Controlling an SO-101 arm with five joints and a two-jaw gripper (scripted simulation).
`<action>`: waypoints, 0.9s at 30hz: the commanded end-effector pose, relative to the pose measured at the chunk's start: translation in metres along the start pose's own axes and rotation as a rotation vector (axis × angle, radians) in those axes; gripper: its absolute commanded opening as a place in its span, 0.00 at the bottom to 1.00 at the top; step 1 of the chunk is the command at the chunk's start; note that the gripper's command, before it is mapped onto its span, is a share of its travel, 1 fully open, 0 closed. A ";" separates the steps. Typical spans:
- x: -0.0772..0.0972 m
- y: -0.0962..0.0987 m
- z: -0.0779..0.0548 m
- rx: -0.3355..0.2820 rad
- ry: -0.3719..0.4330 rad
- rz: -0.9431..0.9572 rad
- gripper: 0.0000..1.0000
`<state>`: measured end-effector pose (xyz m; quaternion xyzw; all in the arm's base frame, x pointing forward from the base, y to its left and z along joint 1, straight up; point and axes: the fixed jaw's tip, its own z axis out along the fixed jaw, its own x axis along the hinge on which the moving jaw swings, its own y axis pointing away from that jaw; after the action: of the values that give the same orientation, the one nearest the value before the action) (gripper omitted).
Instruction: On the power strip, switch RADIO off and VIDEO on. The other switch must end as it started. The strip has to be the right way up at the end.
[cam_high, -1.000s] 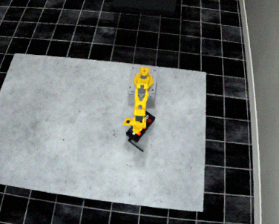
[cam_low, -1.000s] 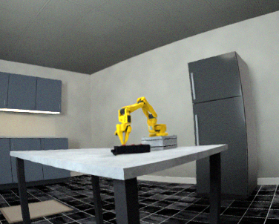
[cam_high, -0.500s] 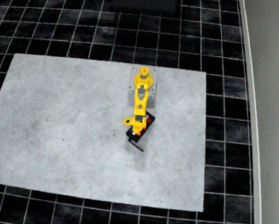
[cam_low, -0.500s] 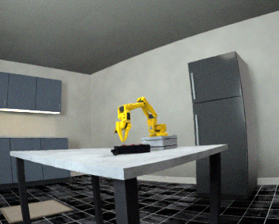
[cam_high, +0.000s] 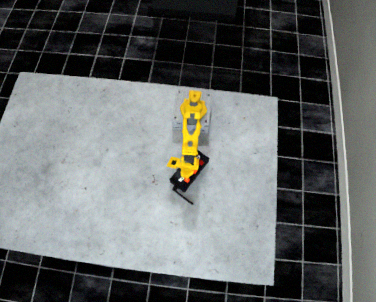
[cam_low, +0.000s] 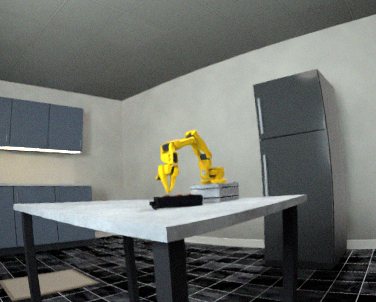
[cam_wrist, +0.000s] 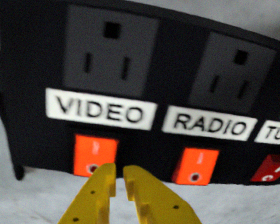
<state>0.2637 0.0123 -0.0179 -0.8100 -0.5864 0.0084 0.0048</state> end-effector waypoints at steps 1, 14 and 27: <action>0.009 -0.008 -0.004 -0.021 0.009 -0.047 0.00; 0.019 -0.031 -0.004 -0.021 0.008 -0.128 0.00; 0.020 -0.033 -0.003 -0.021 0.008 -0.133 0.00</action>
<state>0.2391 0.0393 -0.0166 -0.7741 -0.6331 0.0037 0.0015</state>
